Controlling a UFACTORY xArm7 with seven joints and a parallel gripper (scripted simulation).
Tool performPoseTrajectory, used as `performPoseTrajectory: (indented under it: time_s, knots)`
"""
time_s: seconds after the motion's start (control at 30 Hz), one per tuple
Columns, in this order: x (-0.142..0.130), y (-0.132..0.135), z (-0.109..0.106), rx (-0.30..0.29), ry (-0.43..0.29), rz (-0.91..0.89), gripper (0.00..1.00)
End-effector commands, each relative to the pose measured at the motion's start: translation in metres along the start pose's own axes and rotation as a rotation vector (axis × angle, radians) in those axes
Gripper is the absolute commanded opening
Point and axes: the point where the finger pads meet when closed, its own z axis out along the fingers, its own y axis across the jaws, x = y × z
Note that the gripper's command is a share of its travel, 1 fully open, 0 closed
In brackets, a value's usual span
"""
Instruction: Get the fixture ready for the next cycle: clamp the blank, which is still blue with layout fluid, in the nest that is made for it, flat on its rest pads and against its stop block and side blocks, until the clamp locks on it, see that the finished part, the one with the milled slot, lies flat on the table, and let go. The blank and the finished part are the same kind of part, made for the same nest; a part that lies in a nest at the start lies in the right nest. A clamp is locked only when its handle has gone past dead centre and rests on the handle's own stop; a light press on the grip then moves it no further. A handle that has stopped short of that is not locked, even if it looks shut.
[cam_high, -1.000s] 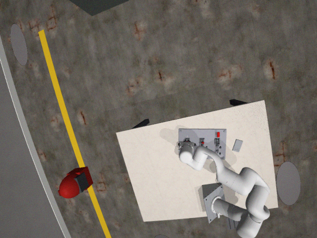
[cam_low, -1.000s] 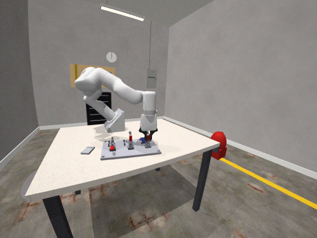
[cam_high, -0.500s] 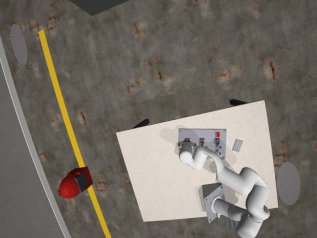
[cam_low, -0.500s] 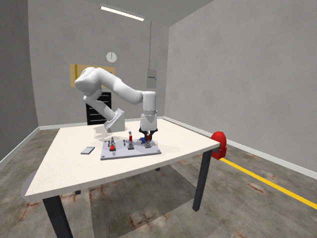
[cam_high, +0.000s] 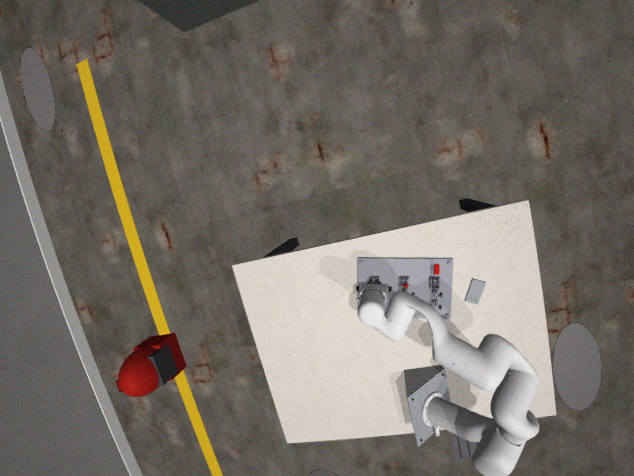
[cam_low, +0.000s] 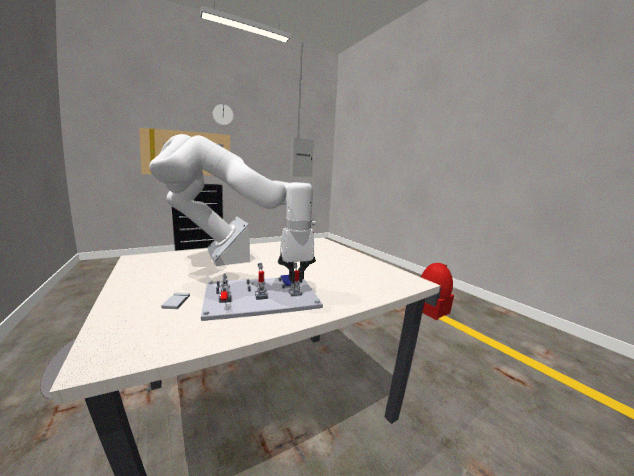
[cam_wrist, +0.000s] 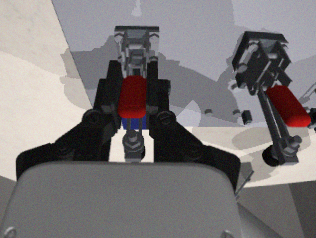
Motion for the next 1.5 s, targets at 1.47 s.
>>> performPoseTrajectory:
  time_s: [1.47]
  knots:
    - [0.03,-0.002,0.004,0.007,0.007,0.002,0.0]
